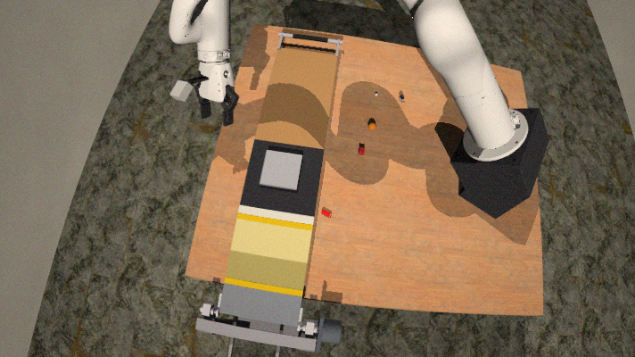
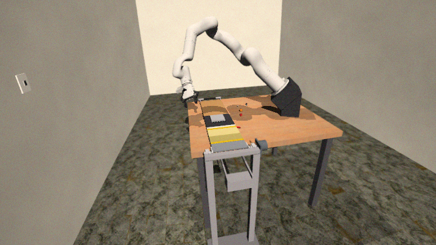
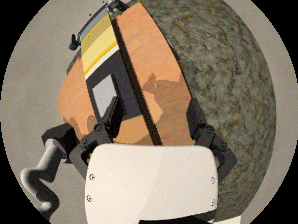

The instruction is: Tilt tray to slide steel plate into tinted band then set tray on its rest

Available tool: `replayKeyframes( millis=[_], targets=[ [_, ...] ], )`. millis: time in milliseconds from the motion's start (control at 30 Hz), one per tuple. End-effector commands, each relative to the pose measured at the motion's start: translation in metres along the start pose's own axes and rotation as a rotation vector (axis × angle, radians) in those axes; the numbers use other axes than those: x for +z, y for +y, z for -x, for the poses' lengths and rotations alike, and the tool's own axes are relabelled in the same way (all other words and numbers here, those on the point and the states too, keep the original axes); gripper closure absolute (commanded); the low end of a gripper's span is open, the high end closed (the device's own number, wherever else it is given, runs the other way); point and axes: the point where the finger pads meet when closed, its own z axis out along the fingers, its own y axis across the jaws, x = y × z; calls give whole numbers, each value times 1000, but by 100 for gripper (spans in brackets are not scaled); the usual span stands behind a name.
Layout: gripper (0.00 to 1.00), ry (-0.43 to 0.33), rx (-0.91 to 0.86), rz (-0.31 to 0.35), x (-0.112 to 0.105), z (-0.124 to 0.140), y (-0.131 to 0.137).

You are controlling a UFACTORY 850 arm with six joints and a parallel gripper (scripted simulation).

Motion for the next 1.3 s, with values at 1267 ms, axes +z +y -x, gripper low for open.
replayKeyframes(
  millis=[1267],
  targets=[
    [0, -224, 819, 536, -222, 318, 12]
  ],
)
